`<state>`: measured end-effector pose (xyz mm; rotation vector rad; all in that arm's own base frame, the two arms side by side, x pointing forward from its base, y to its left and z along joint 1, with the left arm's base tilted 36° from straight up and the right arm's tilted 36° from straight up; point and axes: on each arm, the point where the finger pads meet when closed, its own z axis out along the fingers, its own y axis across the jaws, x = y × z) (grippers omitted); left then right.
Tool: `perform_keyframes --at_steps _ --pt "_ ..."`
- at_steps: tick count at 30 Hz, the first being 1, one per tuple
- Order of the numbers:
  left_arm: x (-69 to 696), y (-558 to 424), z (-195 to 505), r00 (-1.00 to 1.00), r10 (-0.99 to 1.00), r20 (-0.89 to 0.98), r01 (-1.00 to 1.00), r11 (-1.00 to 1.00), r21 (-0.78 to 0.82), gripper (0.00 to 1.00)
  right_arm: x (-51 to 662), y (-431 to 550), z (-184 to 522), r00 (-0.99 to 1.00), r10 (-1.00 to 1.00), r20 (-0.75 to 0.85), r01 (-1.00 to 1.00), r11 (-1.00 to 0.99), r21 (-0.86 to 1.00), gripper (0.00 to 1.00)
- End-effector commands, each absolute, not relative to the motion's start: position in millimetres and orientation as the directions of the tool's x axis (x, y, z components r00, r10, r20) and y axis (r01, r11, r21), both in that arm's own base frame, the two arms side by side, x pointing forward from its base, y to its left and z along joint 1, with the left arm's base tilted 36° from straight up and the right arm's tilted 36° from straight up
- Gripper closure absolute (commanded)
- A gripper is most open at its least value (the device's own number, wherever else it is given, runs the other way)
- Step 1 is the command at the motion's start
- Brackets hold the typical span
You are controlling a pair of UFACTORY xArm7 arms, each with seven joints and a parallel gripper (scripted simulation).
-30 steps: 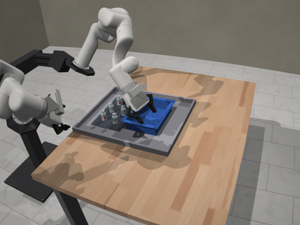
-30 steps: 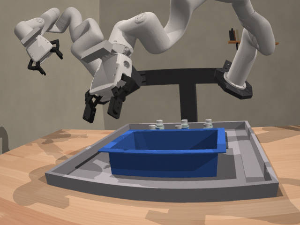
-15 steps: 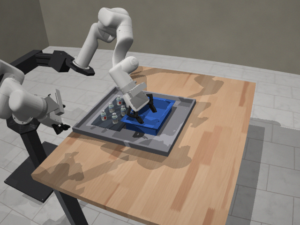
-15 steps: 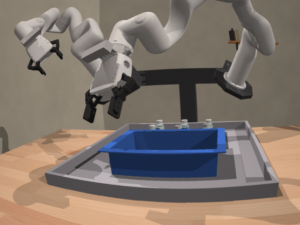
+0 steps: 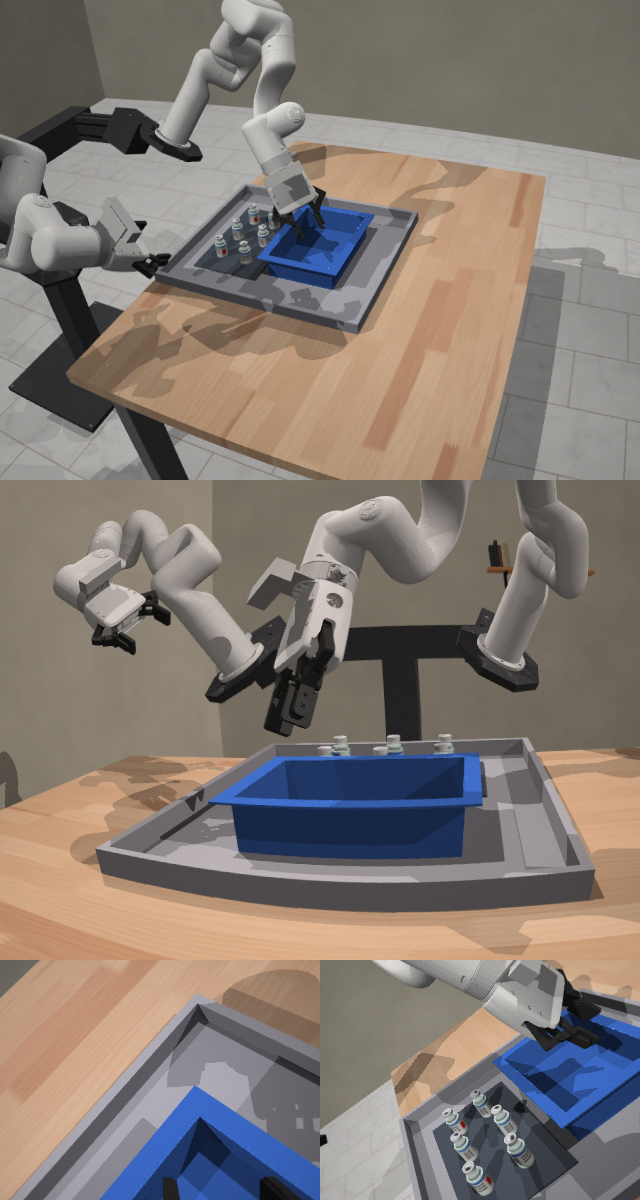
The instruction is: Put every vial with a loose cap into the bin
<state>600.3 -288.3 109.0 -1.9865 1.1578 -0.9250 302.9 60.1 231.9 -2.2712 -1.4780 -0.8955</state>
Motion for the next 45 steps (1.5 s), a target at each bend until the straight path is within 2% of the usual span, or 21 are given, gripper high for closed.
perform_keyframes --at_steps 1,2,3,10,17,19,20,34,36,37,45 --pt "574 -262 124 0.24 -0.965 0.109 -0.567 -0.23 -0.791 0.5 315 80 198 0.07 0.679 0.731 0.945 -0.28 0.17 0.0" --pt "574 -262 124 0.24 -0.965 0.109 -0.567 -0.23 -0.791 0.5 315 80 198 0.07 0.679 0.731 0.945 -0.28 0.17 0.0" --pt "596 -286 113 0.34 -0.914 0.223 -0.461 -0.369 -0.807 0.5 305 64 227 0.239 0.717 0.655 0.909 -0.402 0.108 0.0" --pt "559 -243 126 0.166 -0.986 -0.01 -0.616 -0.096 -0.782 0.5 313 92 179 -0.071 0.643 0.762 0.959 -0.167 0.23 0.0" --pt "523 -199 140 -0.044 -0.974 -0.223 -0.707 0.188 -0.682 0.5 321 120 131 -0.26 0.556 0.79 0.945 -0.022 0.327 0.0" --pt "523 -199 140 -0.044 -0.974 -0.223 -0.707 0.188 -0.682 0.5 321 120 131 -0.26 0.556 0.79 0.945 -0.022 0.327 0.0" --pt "546 -224 128 0.072 -0.992 -0.1 -0.64 0.031 -0.768 0.5 303 97 165 -0.083 0.668 0.739 0.958 -0.15 0.244 0.0" --pt "473 -138 156 -0.35 -0.824 -0.445 -0.696 0.547 -0.465 0.5 322 125 123 -0.41 0.436 0.801 0.905 0.088 0.416 0.0" --pt "473 -138 156 -0.35 -0.824 -0.445 -0.696 0.547 -0.465 0.5 322 125 123 -0.41 0.436 0.801 0.905 0.088 0.416 0.0" --pt "497 -164 142 -0.232 -0.903 -0.361 -0.666 0.418 -0.618 0.5 312 114 135 -0.292 0.565 0.771 0.936 0.003 0.352 0.0" --pt "455 -116 159 -0.472 -0.72 -0.509 -0.633 0.679 -0.373 0.5 318 120 128 -0.361 0.493 0.791 0.92 0.052 0.387 0.0"
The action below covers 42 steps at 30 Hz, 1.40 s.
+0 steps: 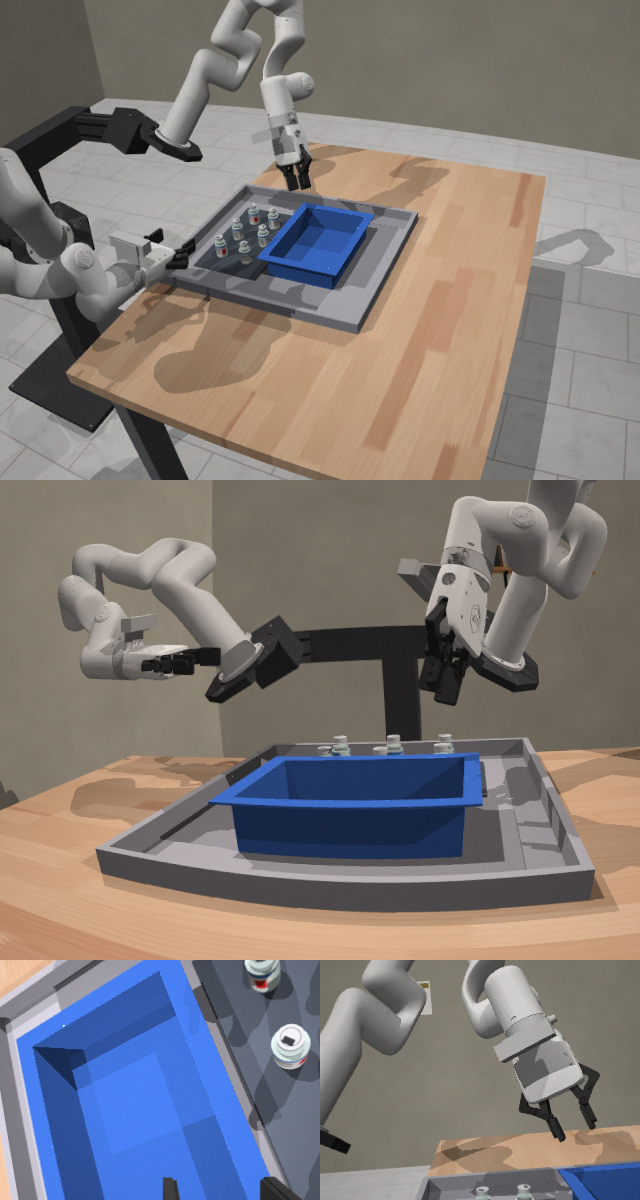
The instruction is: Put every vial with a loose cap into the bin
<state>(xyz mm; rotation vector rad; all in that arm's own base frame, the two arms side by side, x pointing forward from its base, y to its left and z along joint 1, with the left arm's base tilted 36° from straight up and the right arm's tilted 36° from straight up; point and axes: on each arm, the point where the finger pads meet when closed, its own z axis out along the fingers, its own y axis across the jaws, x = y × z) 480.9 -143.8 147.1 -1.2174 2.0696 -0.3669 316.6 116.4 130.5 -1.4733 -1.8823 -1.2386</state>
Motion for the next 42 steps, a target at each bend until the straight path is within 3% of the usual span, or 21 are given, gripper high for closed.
perform_keyframes --at_steps 1,8,9,23,25,26,34,42 --pt "450 -109 162 -0.494 -0.698 -0.519 -0.624 0.7 -0.347 0.5 319 121 127 -0.369 0.484 0.793 0.918 0.058 0.392 0.0" --pt "423 -79 172 -0.602 -0.57 -0.559 -0.561 0.8 -0.212 0.5 323 125 122 -0.41 0.435 0.802 0.905 0.087 0.415 0.0" --pt "450 -107 157 -0.485 -0.684 -0.546 -0.567 0.721 -0.399 0.5 319 122 125 -0.379 0.476 0.794 0.915 0.065 0.398 0.0" --pt "376 -23 189 -0.778 -0.251 -0.576 -0.361 0.929 0.082 0.5 322 125 122 -0.409 0.437 0.801 0.906 0.086 0.415 0.0" --pt "376 -23 189 -0.778 -0.251 -0.576 -0.361 0.929 0.082 0.5 322 125 122 -0.409 0.437 0.801 0.906 0.086 0.415 0.0" --pt "406 -50 171 -0.669 -0.375 -0.642 -0.413 0.905 -0.098 0.5 321 125 123 -0.401 0.447 0.8 0.908 0.081 0.41 0.0" --pt "366 -9 192 -0.831 -0.109 -0.545 -0.265 0.939 0.217 0.5 321 125 123 -0.401 0.447 0.8 0.908 0.081 0.41 0.0" --pt "336 22 207 -0.894 0.051 -0.444 -0.143 0.908 0.393 0.5 321 125 123 -0.401 0.447 0.8 0.908 0.081 0.41 0.0"
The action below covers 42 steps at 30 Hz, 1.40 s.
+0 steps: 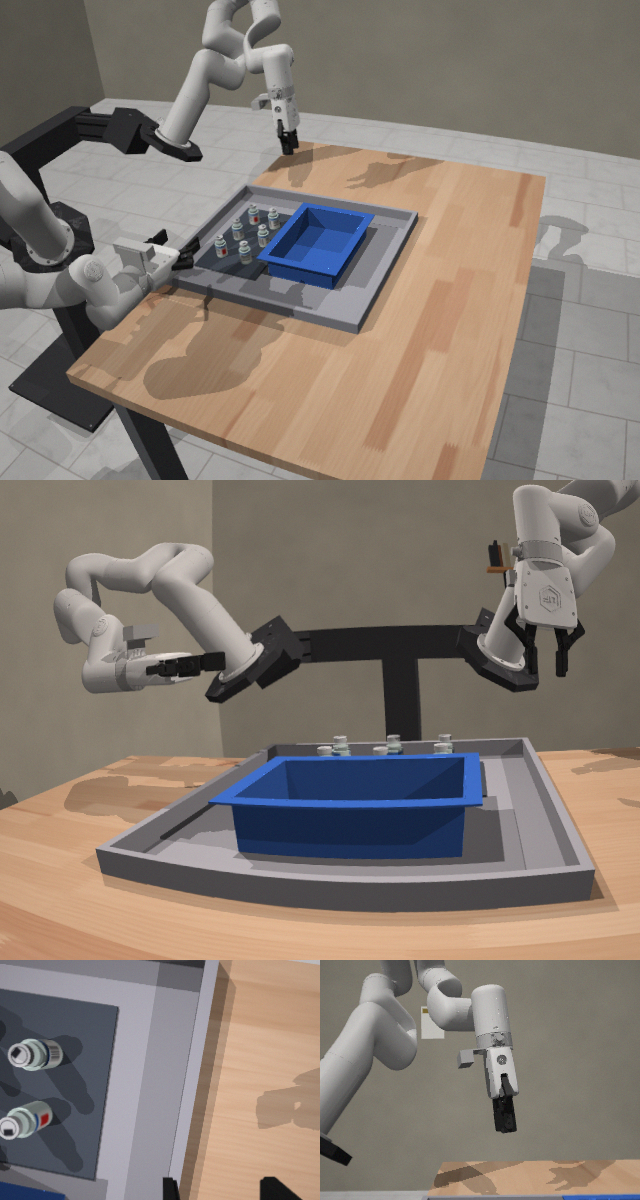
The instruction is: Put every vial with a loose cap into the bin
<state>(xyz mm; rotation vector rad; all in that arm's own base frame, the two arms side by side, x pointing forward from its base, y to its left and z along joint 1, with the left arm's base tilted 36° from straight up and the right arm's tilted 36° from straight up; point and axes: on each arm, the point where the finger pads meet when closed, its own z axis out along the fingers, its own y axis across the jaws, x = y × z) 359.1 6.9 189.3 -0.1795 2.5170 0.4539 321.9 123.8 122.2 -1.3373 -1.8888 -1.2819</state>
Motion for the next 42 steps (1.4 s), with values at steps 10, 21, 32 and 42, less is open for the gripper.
perform_keyframes --at_steps 10,21,32,42 --pt "346 13 200 -0.879 0.027 -0.476 -0.167 0.918 0.361 0.5 321 125 123 -0.401 0.447 0.8 0.908 0.081 0.41 0.0" --pt "343 17 202 -0.889 0.048 -0.456 -0.149 0.911 0.385 0.5 321 125 123 -0.401 0.447 0.8 0.908 0.081 0.41 0.0" --pt "335 22 206 -0.909 0.081 -0.409 -0.113 0.897 0.428 0.5 321 125 123 -0.401 0.447 0.8 0.908 0.081 0.41 0.0" --pt "356 -30 166 -0.902 0.07 -0.425 -0.125 0.902 0.414 0.5 317 148 74 -0.405 0.442 0.8 0.907 0.084 0.413 0.0"
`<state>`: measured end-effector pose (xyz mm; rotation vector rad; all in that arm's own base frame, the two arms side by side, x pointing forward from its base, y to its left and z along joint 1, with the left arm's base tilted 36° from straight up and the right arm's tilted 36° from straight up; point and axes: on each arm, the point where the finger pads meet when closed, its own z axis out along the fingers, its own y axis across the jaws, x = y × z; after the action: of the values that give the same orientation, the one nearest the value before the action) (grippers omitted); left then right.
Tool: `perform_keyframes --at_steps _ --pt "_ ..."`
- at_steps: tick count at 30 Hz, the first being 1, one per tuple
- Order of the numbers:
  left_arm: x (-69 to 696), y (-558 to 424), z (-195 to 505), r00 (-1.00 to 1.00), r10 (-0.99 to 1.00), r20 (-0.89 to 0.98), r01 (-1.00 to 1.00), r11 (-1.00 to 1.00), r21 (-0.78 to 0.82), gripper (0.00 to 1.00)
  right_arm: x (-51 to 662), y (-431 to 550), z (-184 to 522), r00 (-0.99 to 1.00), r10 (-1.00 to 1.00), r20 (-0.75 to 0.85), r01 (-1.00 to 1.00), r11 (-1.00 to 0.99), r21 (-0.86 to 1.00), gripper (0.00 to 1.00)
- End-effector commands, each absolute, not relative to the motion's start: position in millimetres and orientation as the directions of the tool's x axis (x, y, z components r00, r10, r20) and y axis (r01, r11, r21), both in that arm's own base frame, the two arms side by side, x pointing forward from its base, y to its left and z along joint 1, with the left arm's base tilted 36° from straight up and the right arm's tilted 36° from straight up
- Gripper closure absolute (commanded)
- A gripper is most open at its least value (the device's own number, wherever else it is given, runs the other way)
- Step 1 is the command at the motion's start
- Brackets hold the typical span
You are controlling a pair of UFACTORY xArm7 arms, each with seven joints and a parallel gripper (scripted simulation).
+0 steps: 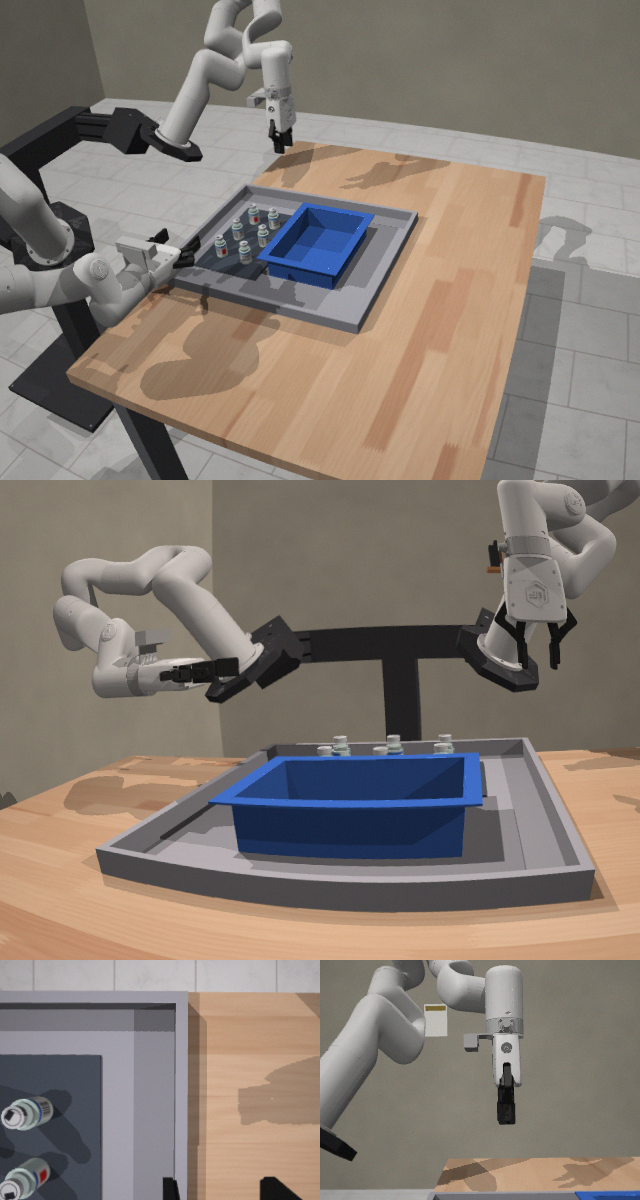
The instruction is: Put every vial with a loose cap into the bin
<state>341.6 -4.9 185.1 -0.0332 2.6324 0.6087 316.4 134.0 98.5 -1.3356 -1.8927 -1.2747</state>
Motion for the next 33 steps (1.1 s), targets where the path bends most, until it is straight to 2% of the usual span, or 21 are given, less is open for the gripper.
perform_keyframes --at_steps 1,7,9,10,24,27,33 --pt "358 -37 161 -0.902 0.07 -0.425 -0.125 0.902 0.414 0.5 317 151 68 -0.406 0.441 0.8 0.907 0.084 0.413 0.0" --pt "372 -75 132 -0.902 0.07 -0.425 -0.125 0.902 0.414 0.5 313 168 32 -0.409 0.437 0.801 0.906 0.087 0.415 0.0" --pt "372 -75 132 -0.902 0.07 -0.425 -0.125 0.902 0.414 0.5 313 168 32 -0.409 0.437 0.801 0.906 0.087 0.415 0.0" --pt "355 -53 152 -0.902 0.076 -0.424 -0.115 0.906 0.407 0.5 309 152 60 -0.402 0.448 0.798 0.909 0.095 0.405 0.0" --pt "391 -140 83 -0.902 0.076 -0.424 -0.115 0.906 0.407 0.5 313 169 30 -0.409 0.436 0.802 0.906 0.087 0.414 0.0" --pt "376 -118 103 -0.903 0.08 -0.423 -0.108 0.909 0.403 0.5 311 164 38 -0.406 0.439 0.801 0.907 0.09 0.411 0.0" --pt "393 -155 73 -0.905 0.08 -0.419 -0.11 0.905 0.411 0.5 312 166 35 -0.407 0.438 0.802 0.907 0.088 0.413 0.0"
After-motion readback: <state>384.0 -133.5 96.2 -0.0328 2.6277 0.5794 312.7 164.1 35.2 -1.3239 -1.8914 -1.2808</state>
